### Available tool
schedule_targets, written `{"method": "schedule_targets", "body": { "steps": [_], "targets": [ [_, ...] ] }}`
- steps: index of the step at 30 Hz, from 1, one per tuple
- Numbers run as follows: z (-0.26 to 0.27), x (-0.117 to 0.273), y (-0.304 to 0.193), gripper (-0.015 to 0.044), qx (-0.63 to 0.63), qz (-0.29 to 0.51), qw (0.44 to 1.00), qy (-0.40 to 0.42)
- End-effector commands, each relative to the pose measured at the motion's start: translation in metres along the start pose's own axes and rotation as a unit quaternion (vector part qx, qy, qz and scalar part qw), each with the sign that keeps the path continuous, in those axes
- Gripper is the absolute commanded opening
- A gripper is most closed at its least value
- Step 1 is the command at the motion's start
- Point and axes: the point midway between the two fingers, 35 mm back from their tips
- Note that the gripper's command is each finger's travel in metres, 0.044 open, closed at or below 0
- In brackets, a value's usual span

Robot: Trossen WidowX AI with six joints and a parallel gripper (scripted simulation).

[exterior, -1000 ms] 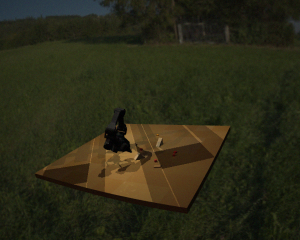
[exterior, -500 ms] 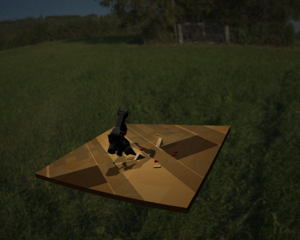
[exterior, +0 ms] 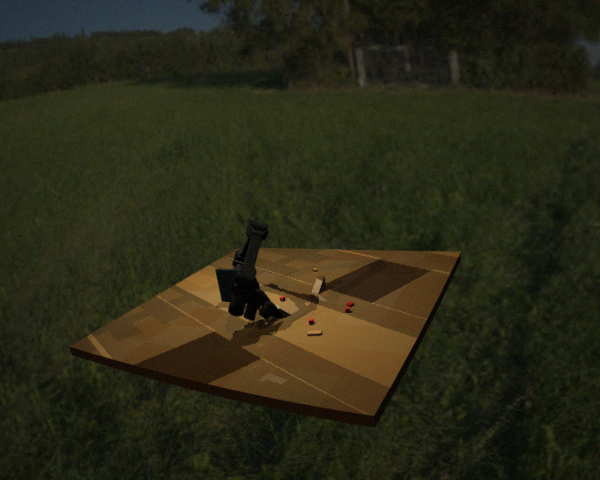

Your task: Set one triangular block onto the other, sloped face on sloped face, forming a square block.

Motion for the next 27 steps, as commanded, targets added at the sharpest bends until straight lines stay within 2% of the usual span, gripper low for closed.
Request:
{"method": "schedule_targets", "body": {
  "steps": [1,3,15,21,24,27],
  "targets": [
    [-0.0005,-0.0023,-0.0004,0.044,-0.002,0.001,1.0,0.0],
    [-0.0005,-0.0023,-0.0004,0.044,-0.002,0.001,1.0,0.0],
    [-0.0003,-0.0011,-0.0001,0.0125,0.0,0.0,1.0,-0.001],
    [-0.0003,-0.0011,-0.0001,0.0085,0.0,0.0,1.0,-0.001],
    [-0.0003,-0.0011,-0.0001,0.0006,0.0,0.0,1.0,-0.001],
    [0.0007,0.0032,-0.0044,0.0,-0.004,0.0,1.0,0.0]
  ]
}}
Point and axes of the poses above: the point midway between the two fingers, 35 mm back from their tips, its own x axis back along the fingers, its own z axis across the jaws, y = z × x, and after that the axes turned 2 degrees about x, right-handed
